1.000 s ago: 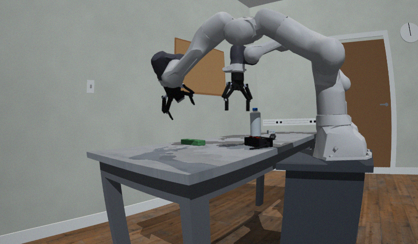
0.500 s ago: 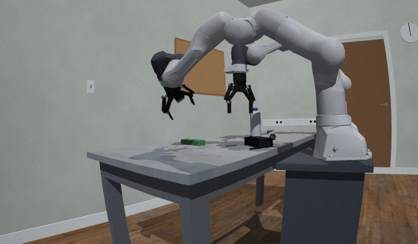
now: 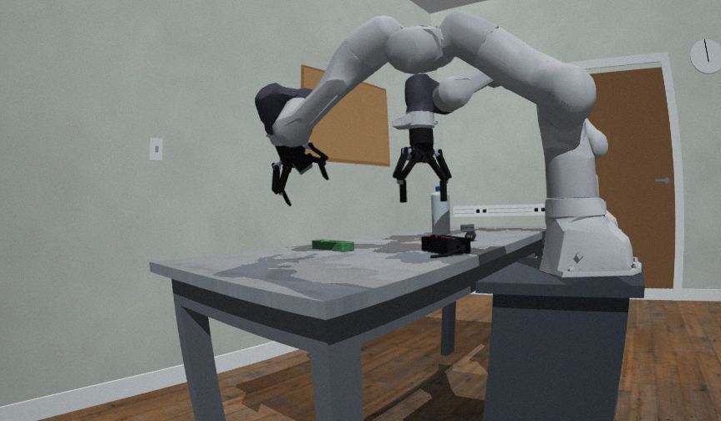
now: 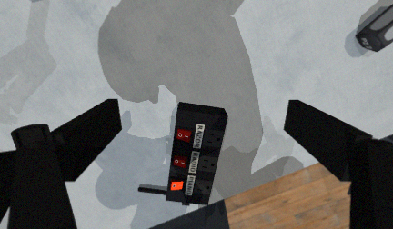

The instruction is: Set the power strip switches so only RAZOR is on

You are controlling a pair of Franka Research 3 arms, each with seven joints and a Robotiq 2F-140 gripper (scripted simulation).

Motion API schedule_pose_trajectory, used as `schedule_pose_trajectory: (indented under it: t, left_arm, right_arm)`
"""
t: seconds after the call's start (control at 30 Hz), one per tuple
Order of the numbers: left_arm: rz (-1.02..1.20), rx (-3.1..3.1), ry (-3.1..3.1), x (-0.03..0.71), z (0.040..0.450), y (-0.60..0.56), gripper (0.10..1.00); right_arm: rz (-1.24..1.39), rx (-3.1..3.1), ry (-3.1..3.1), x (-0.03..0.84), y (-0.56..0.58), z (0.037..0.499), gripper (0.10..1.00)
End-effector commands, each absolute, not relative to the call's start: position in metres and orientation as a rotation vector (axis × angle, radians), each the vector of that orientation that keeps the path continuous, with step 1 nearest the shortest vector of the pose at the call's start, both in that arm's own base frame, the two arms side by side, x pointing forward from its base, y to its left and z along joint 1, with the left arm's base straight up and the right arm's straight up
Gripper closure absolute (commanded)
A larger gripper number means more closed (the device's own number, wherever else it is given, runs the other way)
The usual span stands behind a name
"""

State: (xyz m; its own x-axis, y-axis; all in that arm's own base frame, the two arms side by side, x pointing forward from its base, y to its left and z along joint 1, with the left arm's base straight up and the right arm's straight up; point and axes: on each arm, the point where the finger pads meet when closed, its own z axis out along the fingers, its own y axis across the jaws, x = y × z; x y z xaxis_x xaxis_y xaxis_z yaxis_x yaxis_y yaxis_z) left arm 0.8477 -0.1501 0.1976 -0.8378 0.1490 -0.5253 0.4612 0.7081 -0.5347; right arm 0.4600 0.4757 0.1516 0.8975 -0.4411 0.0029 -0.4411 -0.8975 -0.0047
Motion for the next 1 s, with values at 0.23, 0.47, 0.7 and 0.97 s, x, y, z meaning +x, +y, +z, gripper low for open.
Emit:
schedule_pose_trajectory:
  t: [0.23, 0.47, 0.7, 0.97]
  left_arm:
    - [-0.937, 0.174, 2.584, 0.842, 0.207, -0.077, 0.098]
    - [-0.926, 0.058, 2.618, 0.839, 0.211, -0.046, 0.098]
    - [-0.913, -0.060, 2.646, 0.834, 0.215, -0.016, 0.098]
    - [-0.899, -0.185, 2.669, 0.828, 0.218, 0.014, 0.098]
  right_arm:
    - [-0.003, -3.004, 0.911, 0.415, 0.507, 0.139, 0.098]
    - [0.001, -3.001, 0.932, 0.401, 0.515, 0.136, 0.098]
    - [0.001, -3.001, 0.932, 0.401, 0.515, 0.136, 0.098]
    - [0.001, -3.001, 0.932, 0.401, 0.515, 0.136, 0.098]
